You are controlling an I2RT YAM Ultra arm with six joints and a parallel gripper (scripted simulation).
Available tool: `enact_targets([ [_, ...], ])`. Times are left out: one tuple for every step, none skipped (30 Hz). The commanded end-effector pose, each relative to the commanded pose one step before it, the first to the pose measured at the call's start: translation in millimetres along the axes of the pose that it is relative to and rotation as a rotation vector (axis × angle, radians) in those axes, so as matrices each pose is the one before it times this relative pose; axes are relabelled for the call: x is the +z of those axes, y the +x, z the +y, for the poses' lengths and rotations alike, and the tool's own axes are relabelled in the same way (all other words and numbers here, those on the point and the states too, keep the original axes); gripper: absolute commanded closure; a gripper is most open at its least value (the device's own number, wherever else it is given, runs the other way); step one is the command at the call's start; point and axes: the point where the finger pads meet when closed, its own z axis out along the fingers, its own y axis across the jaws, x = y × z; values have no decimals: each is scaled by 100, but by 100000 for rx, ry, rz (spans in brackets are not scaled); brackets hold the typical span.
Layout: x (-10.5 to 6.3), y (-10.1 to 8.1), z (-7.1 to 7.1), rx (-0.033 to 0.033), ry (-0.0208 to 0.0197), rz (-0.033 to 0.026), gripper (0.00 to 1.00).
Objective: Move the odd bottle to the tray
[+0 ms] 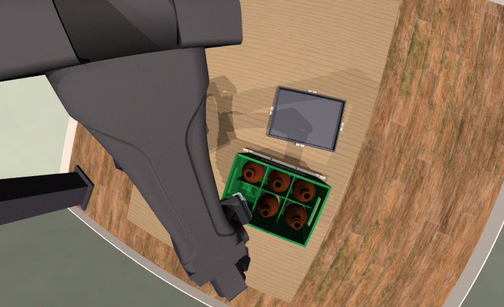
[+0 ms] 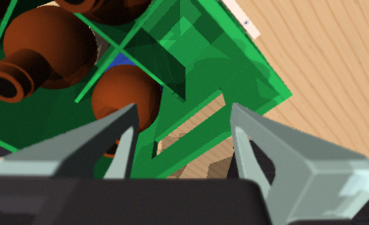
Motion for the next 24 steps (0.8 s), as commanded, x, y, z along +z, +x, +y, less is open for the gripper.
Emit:
enact_targets([
  [-87,-443,-615,1626,313,-3036,39],
  [210,-10,77,-282,7,368,39],
  [214,-31,62,-246,8,381,39],
  [149,-42,-11,-4,5,218,39],
  [71,-36,-55,148,17,28,39],
  [75,141,-147,533,38,229,39],
  [68,141,-146,531,35,227,39],
  [0,0,0,0,0,0,39],
  [0,0,0,0,0,0,39],
  [-582,-1191,479,-2021,-125,-2808,39],
  [58,16,48,-142,-16,92,39],
  [24,83,49,-107,-3,75,39],
  [-154,-8,176,-521,-32,-504,39],
  [-36,23,66,-181,-18,-120,39],
  [37,38,-8,40,3,120,39],
  [23,22,-7,30,3,75,39],
  [8,8,-2,10,1,26,39],
  [1,1,0,0,0,2,39],
  [0,0,0,0,0,0,39],
  [0,0,0,0,0,0,39],
  [0,0,0,0,0,0,39],
  [0,0,0,0,0,0,39],
  [0,0,0,0,0,0,39],
  [0,0,0,0,0,0,39],
])
